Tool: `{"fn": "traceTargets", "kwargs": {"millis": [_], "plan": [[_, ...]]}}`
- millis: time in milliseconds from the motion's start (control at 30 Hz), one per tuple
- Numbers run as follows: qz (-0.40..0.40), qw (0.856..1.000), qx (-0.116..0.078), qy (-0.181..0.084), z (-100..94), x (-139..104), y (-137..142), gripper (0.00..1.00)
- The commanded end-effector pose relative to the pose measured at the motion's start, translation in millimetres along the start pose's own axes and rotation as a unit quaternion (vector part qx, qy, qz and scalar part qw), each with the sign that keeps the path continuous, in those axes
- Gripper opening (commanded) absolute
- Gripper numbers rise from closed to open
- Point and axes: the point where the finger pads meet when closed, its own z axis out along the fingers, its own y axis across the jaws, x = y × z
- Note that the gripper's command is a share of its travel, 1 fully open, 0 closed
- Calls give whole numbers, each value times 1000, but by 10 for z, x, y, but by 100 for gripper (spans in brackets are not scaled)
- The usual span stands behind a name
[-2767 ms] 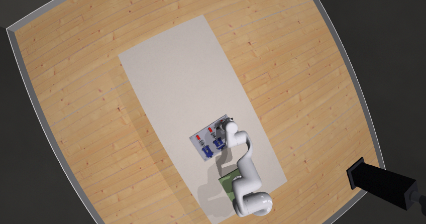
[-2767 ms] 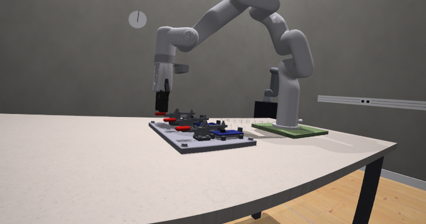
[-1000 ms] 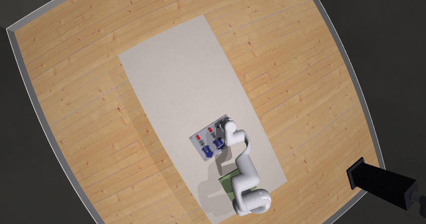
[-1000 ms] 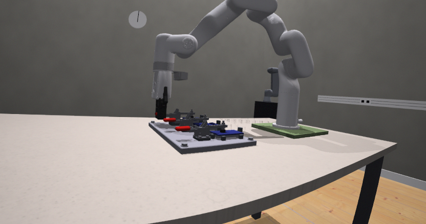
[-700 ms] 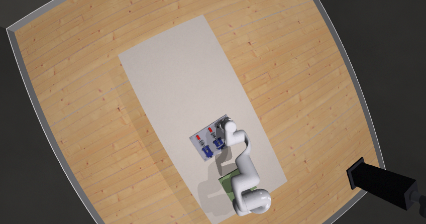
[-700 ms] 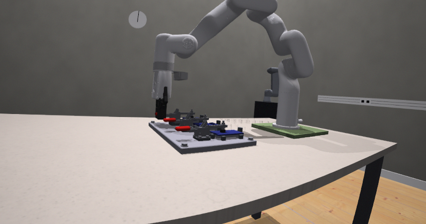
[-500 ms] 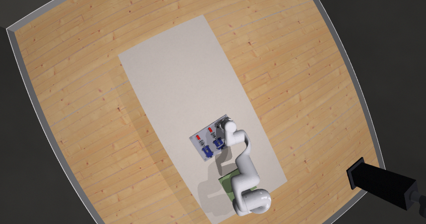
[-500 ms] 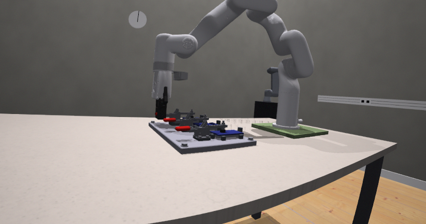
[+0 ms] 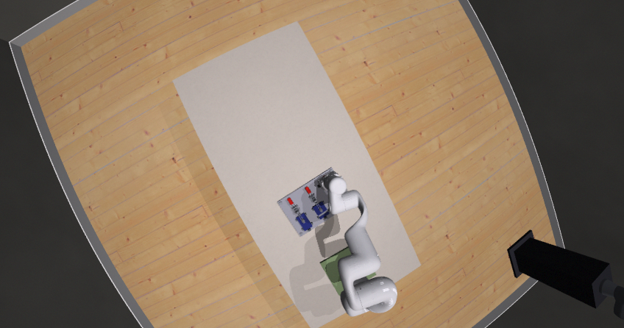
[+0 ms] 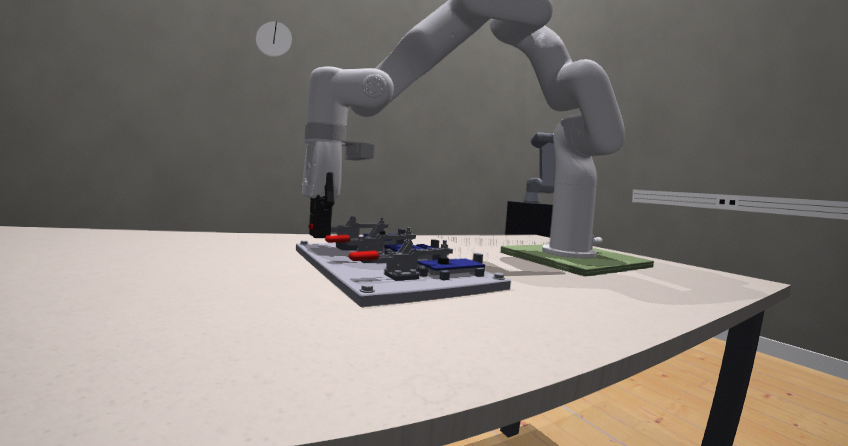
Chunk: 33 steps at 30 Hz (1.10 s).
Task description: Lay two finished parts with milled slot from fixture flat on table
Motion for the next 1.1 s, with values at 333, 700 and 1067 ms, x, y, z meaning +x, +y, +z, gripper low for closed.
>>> {"fn": "traceTargets", "kwargs": {"millis": [333,700,1067], "plan": [[0,1000,1,-2,-44,-7,-3,0],[0,1000,1,-2,-80,8,-3,0],[0,1000,1,-2,-143,43,-4,0]]}}
